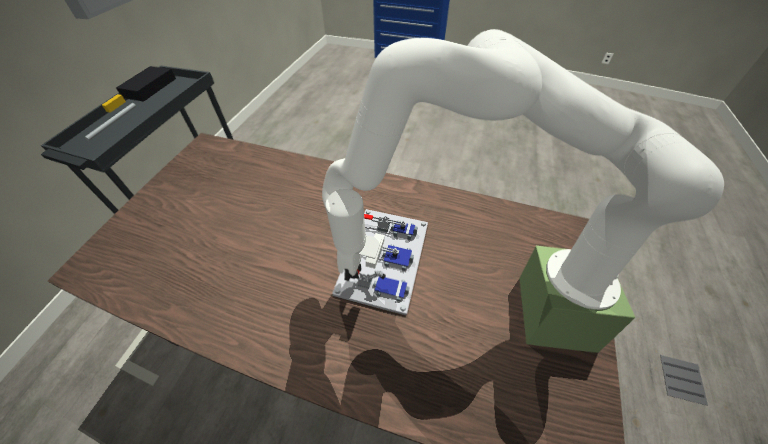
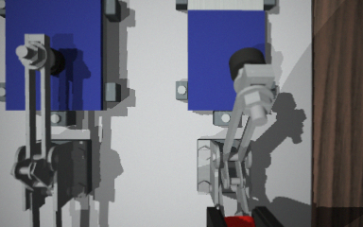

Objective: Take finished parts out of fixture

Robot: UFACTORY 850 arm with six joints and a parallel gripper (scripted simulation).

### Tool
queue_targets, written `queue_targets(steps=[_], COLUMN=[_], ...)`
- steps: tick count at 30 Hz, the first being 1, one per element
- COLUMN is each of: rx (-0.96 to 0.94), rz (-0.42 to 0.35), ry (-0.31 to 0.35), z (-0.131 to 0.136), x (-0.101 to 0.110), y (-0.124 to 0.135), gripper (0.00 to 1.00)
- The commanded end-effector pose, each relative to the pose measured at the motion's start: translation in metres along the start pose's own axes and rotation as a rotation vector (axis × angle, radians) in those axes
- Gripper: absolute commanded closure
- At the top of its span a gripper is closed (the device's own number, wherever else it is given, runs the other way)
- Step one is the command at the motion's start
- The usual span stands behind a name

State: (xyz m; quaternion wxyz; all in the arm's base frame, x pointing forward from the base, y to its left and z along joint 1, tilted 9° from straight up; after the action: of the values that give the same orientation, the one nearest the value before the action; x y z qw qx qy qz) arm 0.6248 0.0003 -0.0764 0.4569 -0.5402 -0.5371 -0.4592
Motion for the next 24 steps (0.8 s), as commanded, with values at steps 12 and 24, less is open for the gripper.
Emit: queue_targets(steps=[12, 24], rx=[0.000, 0.000], rz=[-0.001, -0.001], ry=[0.000, 0.000], z=[0.001, 0.002], x=[0.003, 0.004], y=[-0.010, -0.015], gripper=[1.00, 1.00])
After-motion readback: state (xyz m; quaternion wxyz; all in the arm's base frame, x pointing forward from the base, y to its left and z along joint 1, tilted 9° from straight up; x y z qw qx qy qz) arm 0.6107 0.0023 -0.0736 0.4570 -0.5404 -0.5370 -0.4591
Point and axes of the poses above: the point where the finger pads meet when closed, its own x axis back along the fingers, its own z axis across the jaws, y = z × x, the point moved 2 cm from there along x, back along the fingers, and after that the axes turned 6 degrees about x, right-handed, at the moved point
